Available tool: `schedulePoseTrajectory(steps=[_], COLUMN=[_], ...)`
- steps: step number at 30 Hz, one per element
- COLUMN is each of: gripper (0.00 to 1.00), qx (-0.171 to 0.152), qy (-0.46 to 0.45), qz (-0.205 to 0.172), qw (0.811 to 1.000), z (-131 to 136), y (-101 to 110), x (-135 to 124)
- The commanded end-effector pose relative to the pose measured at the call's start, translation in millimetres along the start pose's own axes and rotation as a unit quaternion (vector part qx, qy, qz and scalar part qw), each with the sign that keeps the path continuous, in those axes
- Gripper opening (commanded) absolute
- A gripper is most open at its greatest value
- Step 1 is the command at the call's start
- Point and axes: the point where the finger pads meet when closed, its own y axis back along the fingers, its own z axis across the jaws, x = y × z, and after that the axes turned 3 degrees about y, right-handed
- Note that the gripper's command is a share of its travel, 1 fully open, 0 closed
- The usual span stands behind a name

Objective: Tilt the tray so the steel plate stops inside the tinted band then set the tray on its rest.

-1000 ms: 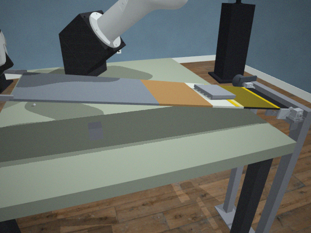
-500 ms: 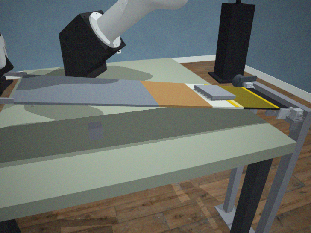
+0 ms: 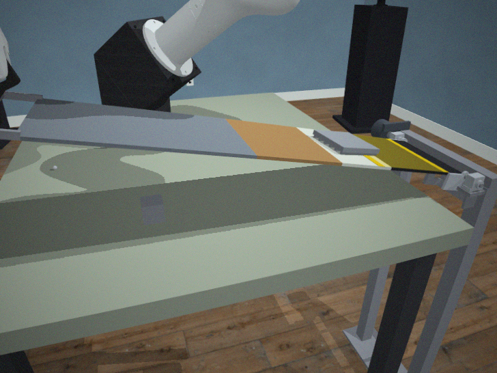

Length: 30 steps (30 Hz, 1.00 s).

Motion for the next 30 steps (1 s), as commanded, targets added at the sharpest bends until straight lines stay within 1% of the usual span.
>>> schedulePoseTrajectory(steps=[1, 2, 24, 25, 26, 28, 29, 30], gripper=[0.0, 0.0, 0.0, 0.0, 0.0, 0.0, 0.0, 0.0], qx=[0.001, 0.001, 0.001, 0.001, 0.001, 0.001, 0.001, 0.001], qy=[0.0, 0.0, 0.0, 0.0, 0.0, 0.0, 0.0, 0.0], qz=[0.0, 0.0, 0.0, 0.0, 0.0, 0.0, 0.0, 0.0], qw=[1.0, 1.0, 1.0, 1.0, 1.0, 1.0, 1.0, 1.0], z=[-7.7, -8.3, -8.1, -7.2, -5.3, 0.5, 2.9, 3.7], y=[-35.3, -38.7, -37.3, -32.5, -22.5, 4.8, 14.7, 18.3], x=[0.3, 0.3, 0.3, 0.2, 0.1, -0.2, -0.3, -0.3])
